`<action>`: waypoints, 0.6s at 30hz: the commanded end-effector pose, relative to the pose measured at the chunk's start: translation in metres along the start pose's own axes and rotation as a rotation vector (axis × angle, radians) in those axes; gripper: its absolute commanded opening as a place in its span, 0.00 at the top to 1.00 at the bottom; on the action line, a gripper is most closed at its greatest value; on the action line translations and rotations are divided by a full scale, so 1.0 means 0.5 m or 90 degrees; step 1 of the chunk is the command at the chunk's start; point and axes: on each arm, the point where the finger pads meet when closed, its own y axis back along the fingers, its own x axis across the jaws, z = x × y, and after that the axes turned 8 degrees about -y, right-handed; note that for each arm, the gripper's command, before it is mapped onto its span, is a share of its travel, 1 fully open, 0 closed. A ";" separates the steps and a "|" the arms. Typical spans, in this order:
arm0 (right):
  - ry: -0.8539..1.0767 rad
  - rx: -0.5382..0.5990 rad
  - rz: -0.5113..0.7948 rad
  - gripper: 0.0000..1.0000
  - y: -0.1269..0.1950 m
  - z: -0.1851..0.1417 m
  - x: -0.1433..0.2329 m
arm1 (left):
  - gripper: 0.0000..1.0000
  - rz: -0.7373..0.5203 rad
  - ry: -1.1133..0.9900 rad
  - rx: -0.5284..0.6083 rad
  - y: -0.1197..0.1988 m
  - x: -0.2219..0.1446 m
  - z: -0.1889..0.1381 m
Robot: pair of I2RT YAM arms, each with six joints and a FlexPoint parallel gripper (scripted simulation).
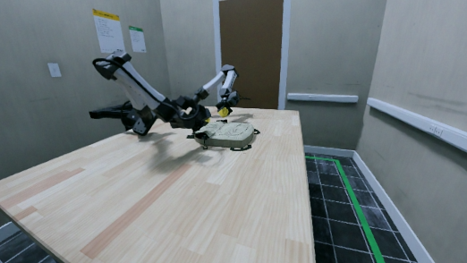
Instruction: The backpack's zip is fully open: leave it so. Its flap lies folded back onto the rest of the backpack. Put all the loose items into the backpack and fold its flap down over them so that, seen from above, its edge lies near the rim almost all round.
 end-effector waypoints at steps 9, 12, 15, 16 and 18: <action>0.064 -0.037 0.009 1.00 0.084 0.038 0.008 | 1.00 0.002 -0.010 -0.013 0.078 0.005 0.014; 0.065 -0.037 0.009 1.00 0.098 0.036 0.009 | 1.00 0.002 -0.009 -0.012 0.091 0.004 0.012; 0.065 -0.036 0.009 1.00 0.118 0.035 0.009 | 1.00 0.001 -0.009 -0.012 0.110 0.003 0.012; 0.065 -0.036 0.008 1.00 0.125 0.035 0.009 | 1.00 0.001 -0.009 -0.012 0.117 0.003 0.011; 0.065 -0.036 0.008 1.00 0.138 0.034 0.009 | 1.00 0.001 -0.009 -0.012 0.130 0.002 0.011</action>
